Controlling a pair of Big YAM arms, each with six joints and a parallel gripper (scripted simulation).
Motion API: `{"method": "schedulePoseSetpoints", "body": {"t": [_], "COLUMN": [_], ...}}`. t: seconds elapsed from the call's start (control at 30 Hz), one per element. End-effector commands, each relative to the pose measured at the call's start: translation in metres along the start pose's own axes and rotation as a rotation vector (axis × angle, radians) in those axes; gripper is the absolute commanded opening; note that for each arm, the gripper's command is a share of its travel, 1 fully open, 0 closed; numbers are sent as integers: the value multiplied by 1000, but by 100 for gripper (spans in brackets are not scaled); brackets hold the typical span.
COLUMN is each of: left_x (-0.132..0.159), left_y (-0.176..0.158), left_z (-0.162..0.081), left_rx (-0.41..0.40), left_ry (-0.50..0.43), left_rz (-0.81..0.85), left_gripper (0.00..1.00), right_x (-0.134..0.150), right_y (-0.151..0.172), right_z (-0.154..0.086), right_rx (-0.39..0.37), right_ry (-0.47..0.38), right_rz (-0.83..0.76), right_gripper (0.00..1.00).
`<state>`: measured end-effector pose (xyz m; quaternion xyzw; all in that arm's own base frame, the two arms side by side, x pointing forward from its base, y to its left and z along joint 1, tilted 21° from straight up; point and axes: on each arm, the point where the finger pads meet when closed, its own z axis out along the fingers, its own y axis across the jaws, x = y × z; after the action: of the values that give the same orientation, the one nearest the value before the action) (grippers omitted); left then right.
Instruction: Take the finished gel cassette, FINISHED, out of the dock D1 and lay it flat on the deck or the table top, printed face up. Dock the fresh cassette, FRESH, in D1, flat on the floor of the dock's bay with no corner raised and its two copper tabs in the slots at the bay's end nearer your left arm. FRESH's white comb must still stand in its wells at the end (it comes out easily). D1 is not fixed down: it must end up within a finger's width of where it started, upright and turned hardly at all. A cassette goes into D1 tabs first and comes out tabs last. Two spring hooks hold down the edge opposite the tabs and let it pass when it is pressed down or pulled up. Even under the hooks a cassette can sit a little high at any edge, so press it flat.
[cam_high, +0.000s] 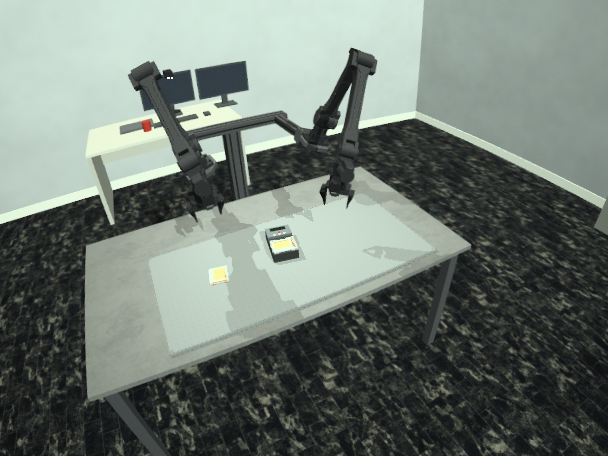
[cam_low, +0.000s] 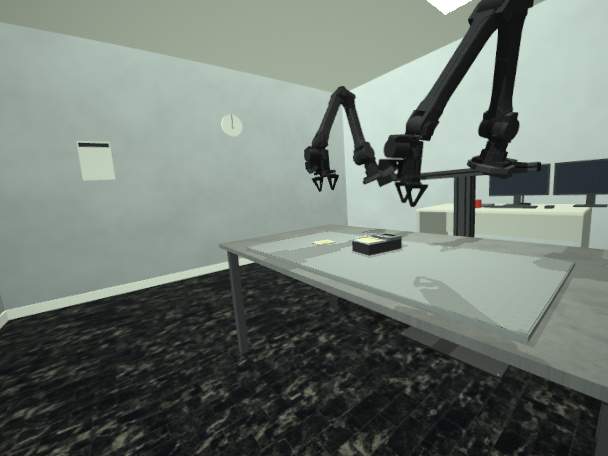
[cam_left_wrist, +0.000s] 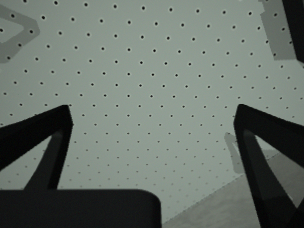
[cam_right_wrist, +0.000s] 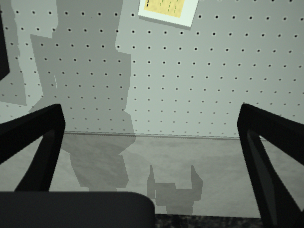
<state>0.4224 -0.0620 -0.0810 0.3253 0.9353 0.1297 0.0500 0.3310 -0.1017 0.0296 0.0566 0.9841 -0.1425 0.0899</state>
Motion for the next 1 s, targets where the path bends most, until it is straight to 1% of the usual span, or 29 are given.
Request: {"method": "schedulePoseSetpoints", "body": {"t": [0.0, 0.07, 0.13, 0.3, 0.43, 0.57, 0.63, 0.7, 0.83, 0.97], "left_x": [11, 17, 17, 35, 50, 65, 73, 73, 90, 106], "left_y": [15, 21, 21, 35, 46, 56, 60, 60, 68, 76], "left_z": [-12, -16, -16, -27, -35, -43, -47, -47, -55, -63], "left_rx": [-11, -12, -12, -31, -31, -48, -50, -50, -70, -72], "left_ry": [7, 9, 9, 22, 22, 34, 35, 35, 47, 48], "left_rz": [-123, -138, -138, -285, -285, -416, -431, -431, -562, -577], "left_gripper": [98, 98, 98, 98, 98, 98, 98, 98, 98, 98], "right_x": [-17, -17, -17, -17, -17, -17, -17, -17, -17, -17], "right_y": [-9, -9, -9, -9, -9, -9, -9, -9, -9, -9], "right_z": [-9, -9, -9, -9, -9, -9, -9, -9, -9, -9], "right_rx": [2, 2, 2, 2, 2, 2, 2, 2, 2, 2], "right_ry": [-28, -28, -28, -28, -28, -28, -28, -28, -28, -28], "right_rz": [13, 13, 13, 13, 13, 13, 13, 13, 13, 13], "right_gripper": [100, 100, 100, 100, 100, 100, 100, 100, 100, 100]}}
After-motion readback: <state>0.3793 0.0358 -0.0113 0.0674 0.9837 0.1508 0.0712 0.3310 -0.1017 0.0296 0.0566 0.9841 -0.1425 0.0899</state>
